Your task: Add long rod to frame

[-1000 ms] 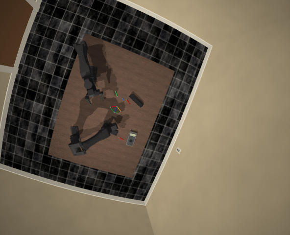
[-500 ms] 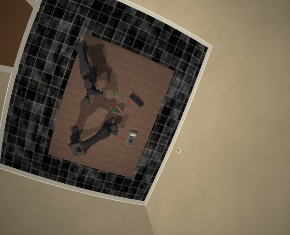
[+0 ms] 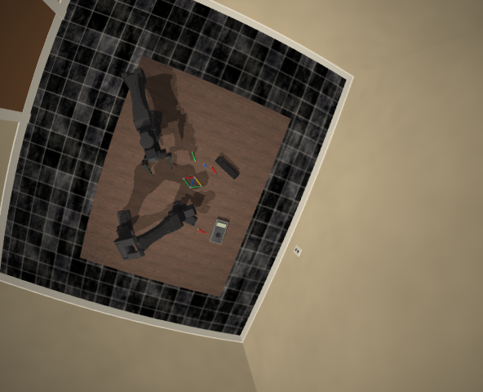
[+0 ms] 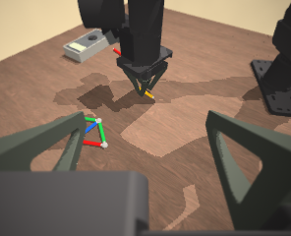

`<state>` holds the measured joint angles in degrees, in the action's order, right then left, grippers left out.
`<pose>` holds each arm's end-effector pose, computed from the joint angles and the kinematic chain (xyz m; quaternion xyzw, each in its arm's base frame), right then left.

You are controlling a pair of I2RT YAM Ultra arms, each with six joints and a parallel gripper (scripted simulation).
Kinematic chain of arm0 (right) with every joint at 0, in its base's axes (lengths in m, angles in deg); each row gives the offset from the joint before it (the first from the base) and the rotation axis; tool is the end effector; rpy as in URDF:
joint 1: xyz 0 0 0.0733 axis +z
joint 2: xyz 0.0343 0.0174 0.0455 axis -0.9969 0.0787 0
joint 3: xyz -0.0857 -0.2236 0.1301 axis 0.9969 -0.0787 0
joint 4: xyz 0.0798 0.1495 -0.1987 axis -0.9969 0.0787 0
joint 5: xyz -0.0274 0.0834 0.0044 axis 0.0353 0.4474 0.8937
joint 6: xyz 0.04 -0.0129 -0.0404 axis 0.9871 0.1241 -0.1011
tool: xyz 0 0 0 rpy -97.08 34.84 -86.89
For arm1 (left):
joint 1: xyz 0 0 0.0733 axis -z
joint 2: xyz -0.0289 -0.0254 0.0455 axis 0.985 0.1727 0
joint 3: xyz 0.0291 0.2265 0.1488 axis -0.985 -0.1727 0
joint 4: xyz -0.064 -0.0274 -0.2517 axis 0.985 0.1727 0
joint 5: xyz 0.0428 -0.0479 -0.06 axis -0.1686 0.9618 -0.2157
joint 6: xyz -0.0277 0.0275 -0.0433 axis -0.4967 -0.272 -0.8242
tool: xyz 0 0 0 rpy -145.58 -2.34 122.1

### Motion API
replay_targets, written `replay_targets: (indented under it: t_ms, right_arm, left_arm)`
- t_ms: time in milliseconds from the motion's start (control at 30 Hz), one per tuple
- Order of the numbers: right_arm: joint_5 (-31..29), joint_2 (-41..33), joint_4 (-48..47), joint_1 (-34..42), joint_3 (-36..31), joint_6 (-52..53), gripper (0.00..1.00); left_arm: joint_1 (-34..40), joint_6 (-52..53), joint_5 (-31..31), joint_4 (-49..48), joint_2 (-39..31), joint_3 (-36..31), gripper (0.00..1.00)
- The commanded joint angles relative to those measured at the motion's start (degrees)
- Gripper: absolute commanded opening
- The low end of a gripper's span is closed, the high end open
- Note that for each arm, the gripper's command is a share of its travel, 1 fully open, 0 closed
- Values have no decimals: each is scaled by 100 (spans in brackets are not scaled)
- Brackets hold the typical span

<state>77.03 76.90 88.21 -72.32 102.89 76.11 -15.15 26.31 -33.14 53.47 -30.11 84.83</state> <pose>0.3146 0.0748 0.1491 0.2928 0.9561 0.0053 0.0082 0.0379 -0.0774 0.2275 0.4244 0.6770 -0.3193 0.5095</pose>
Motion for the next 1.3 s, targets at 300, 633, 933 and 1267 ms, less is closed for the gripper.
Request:
replay_targets:
  t_ms: [300, 633, 933, 1267]
  right_arm:
    - [-6, 107, 205, 9, 206, 36, 16]
    - [-6, 83, 168, 9, 209, 31, 8]
    - [-6, 57, 139, 3, 148, 13, 0]
    - [-5, -325, 880, 9, 569, 31, 0]
  left_arm:
    - [23, -10, -37, 41, -80, -68, 100]
    - [23, -11, -37, 45, -85, -5, 100]
    - [23, -11, -37, 45, -85, -5, 100]
    - [23, -11, -37, 45, -85, -5, 100]
